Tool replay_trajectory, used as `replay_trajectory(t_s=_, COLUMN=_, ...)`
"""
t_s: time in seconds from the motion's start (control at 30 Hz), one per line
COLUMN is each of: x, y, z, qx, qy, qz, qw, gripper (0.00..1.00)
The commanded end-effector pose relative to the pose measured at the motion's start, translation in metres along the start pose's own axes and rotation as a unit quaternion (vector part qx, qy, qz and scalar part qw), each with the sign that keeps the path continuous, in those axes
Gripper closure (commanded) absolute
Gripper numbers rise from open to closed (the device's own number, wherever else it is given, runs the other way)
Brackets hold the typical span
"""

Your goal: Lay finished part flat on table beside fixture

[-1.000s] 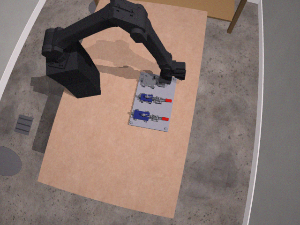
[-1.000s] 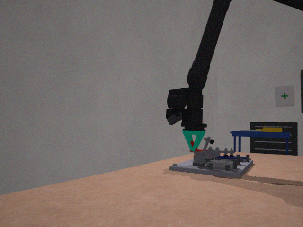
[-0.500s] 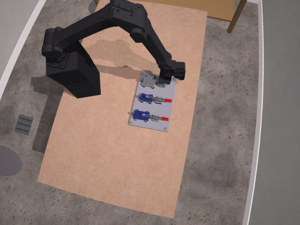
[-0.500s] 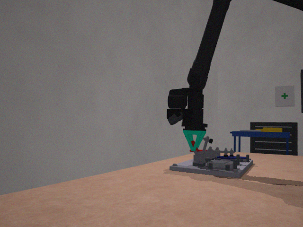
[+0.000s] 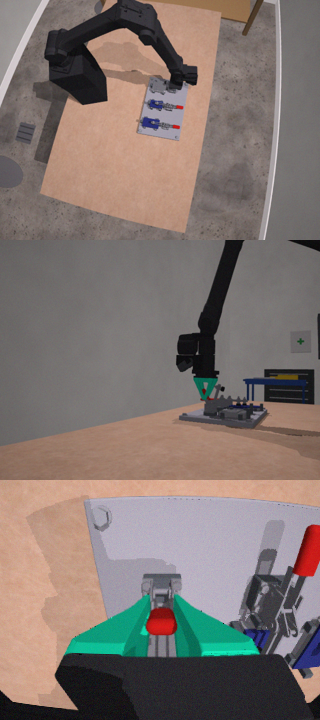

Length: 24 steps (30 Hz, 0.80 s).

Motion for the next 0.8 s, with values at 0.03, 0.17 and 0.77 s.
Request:
replay_trajectory(t_s=0.03, x=0.0159, y=0.005, z=0.0099, qx=0.005, qy=0.007, qz=0.002, qw=1.0, gripper=1.0)
replay_trajectory(t_s=0.17, x=0.0157, y=0.0039, z=0.0098, qx=0.004, qy=0.007, qz=0.002, qw=1.0, gripper=1.0)
replay_trajectory(t_s=0.77, x=0.0176, y=0.0052, z=0.0171, qx=0.008, qy=0.013, qz=0.003, qw=1.0, gripper=1.0)
Point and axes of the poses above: the point where the finger pads meet when closed, its own x axis back along the fingers, its own y axis across the jaws, z = x × y, the point moved 1 cm from there along x, back along the fingers, and after that the axes turned 2 degrees about x, right-handed, at the moved point
